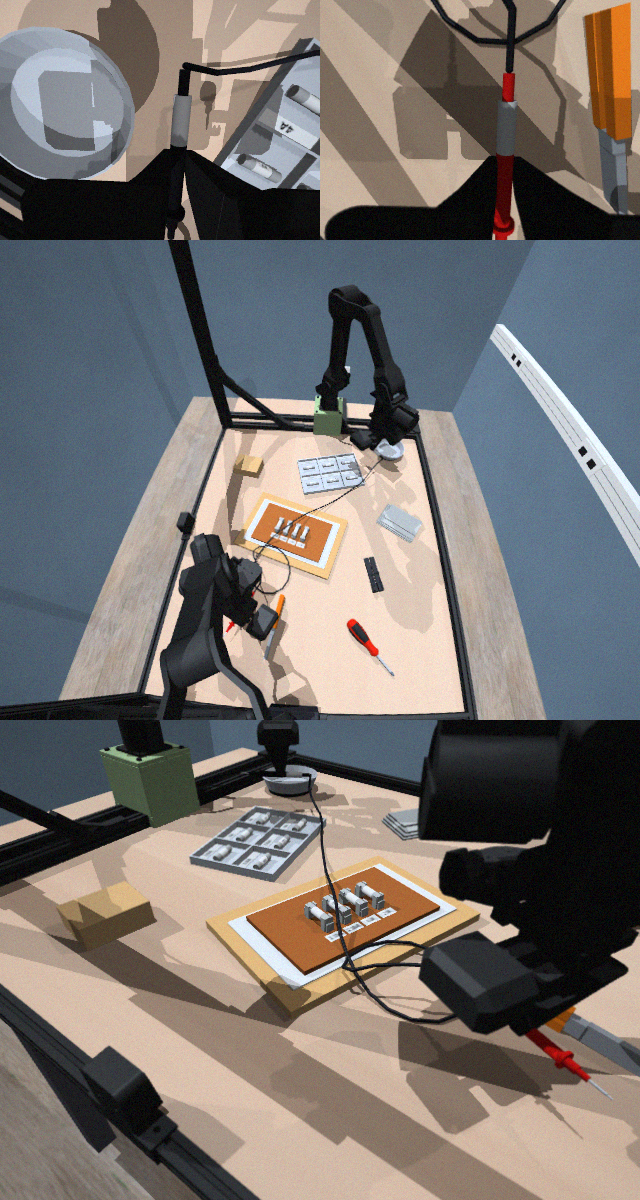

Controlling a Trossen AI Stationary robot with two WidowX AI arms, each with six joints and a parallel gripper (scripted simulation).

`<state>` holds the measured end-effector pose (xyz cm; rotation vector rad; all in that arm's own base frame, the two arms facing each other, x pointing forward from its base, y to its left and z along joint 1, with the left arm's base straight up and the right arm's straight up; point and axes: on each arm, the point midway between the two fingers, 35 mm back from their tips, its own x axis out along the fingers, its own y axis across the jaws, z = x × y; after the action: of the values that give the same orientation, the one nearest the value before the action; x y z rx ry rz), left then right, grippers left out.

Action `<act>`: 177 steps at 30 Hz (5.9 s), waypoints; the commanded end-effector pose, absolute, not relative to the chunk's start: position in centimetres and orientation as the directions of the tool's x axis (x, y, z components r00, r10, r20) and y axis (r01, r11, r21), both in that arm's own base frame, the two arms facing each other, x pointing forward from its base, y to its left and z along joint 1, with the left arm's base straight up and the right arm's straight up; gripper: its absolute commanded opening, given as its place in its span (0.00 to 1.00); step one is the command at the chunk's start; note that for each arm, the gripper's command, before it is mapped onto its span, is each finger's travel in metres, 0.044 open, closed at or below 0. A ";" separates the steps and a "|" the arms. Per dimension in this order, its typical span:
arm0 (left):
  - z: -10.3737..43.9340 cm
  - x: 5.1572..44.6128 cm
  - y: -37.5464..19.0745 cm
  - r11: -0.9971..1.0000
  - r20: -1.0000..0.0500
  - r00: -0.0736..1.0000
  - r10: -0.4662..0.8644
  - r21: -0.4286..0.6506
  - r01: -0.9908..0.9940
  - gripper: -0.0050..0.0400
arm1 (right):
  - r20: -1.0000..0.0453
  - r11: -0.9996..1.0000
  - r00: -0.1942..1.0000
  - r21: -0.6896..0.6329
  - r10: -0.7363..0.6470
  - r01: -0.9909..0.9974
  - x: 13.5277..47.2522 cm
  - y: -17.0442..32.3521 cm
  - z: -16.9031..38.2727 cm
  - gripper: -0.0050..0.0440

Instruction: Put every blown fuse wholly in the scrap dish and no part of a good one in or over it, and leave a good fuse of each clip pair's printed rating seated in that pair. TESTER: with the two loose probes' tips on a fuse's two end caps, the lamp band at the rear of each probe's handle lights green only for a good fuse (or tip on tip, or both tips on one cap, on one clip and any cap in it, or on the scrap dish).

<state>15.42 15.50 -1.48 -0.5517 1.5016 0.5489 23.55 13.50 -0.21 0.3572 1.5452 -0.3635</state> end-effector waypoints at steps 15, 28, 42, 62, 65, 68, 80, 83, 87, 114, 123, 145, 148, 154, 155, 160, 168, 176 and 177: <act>-2.5 15.1 15.4 0.751 -1.000 -0.003 -0.001 0.001 -0.660 0.00 | -1.000 0.915 0.021 0.016 0.008 0.403 23.3 9.3 0.4 0.00; -3.6 15.1 15.4 0.751 -1.000 -0.003 -0.001 0.001 -0.660 0.00 | -1.000 0.927 0.020 0.013 0.006 0.376 22.9 6.4 0.4 0.00; -4.8 15.1 15.4 0.751 -1.000 -0.003 -0.001 0.001 -0.660 0.00 | -1.000 0.938 0.019 0.009 0.003 0.345 22.4 3.2 0.4 0.00; -6.5 15.2 15.4 0.752 -1.000 -0.001 -0.002 -0.001 -0.659 0.00 | -1.000 0.954 0.017 0.004 -0.001 0.300 21.7 -1.6 0.3 0.00; -6.2 15.5 15.7 0.753 -1.000 0.010 0.010 0.001 -0.658 0.00 | -1.000 0.956 0.023 0.005 -0.002 0.292 21.8 -2.4 0.5 0.00; -6.2 15.5 15.7 0.753 -1.000 0.010 0.010 0.001 -0.658 0.00 | -1.000 0.959 0.022 0.004 -0.003 0.284 21.6 -3.2 0.5 0.00; -6.2 15.5 15.7 0.753 -1.000 0.010 0.010 0.001 -0.658 0.45 | -1.000 0.966 0.017 0.000 -0.004 0.259 21.6 -5.9 0.4 0.00; -6.2 15.5 15.7 0.753 -1.000 0.010 0.010 0.001 -0.658 0.45 | -1.000 0.966 0.023 0.000 -0.006 0.259 21.6 -5.9 0.5 0.00; -6.2 15.5 15.7 0.753 -1.000 0.010 0.010 0.001 -0.658 0.45 | -1.000 0.966 0.018 0.000 -0.005 0.260 21.4 -5.7 0.4 0.00; -0.2 15.5 15.7 0.753 -1.000 0.011 0.011 0.001 -0.658 0.45 | -1.000 0.966 0.001 0.000 0.000 0.259 21.0 -5.7 -2.1 0.00; -0.2 15.5 15.7 0.753 -1.000 0.011 0.011 0.001 -0.658 0.45 | -1.000 0.966 0.001 0.000 0.000 0.259 20.9 -5.7 -3.0 0.00; -0.2 15.5 15.7 0.753 -1.000 0.011 0.011 0.001 -0.658 0.45 | -1.000 0.966 0.001 0.000 0.000 0.259 21.0 -5.7 -4.8 0.00; -0.2 15.5 15.7 0.753 -1.000 0.011 0.011 0.001 -0.658 0.45 | -1.000 0.966 0.017 0.000 -0.005 0.260 21.4 -5.8 -4.6 0.00; -0.2 15.5 15.7 0.753 -1.000 0.011 0.011 0.001 -0.658 0.45 | -1.000 0.966 0.017 0.000 -0.005 0.260 21.4 -5.8 -4.7 0.00; -0.2 15.5 15.7 0.753 -1.000 0.011 0.011 0.001 -0.658 0.45 | -1.000 0.966 0.017 0.000 -0.005 0.260 21.4 -5.8 -4.7 0.00; -0.2 15.5 15.7 0.753 -1.000 0.011 0.011 0.001 -0.658 0.45 | -1.000 0.966 0.017 0.000 -0.005 0.260 21.4 -5.8 -4.6 0.42; -0.2 15.5 15.7 0.753 -1.000 0.011 0.011 0.001 -0.658 0.45 | -1.000 0.966 0.017 0.000 -0.005 0.260 21.4 -5.8 -4.6 0.42; -0.2 15.5 15.7 0.753 -1.000 0.011 0.011 0.001 -0.658 0.45 | -1.000 0.966 0.017 0.000 -0.005 0.260 21.4 -5.8 -4.6 0.42; -0.2 15.5 15.7 0.753 -1.000 0.011 0.011 0.001 -0.658 0.45 | -0.999 0.966 0.033 0.000 -0.009 0.259 21.8 -5.9 -3.9 0.42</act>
<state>15.27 15.47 -0.53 -0.5606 1.4976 0.5615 21.09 -5.65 -4.84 0.2060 1.5568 -0.2070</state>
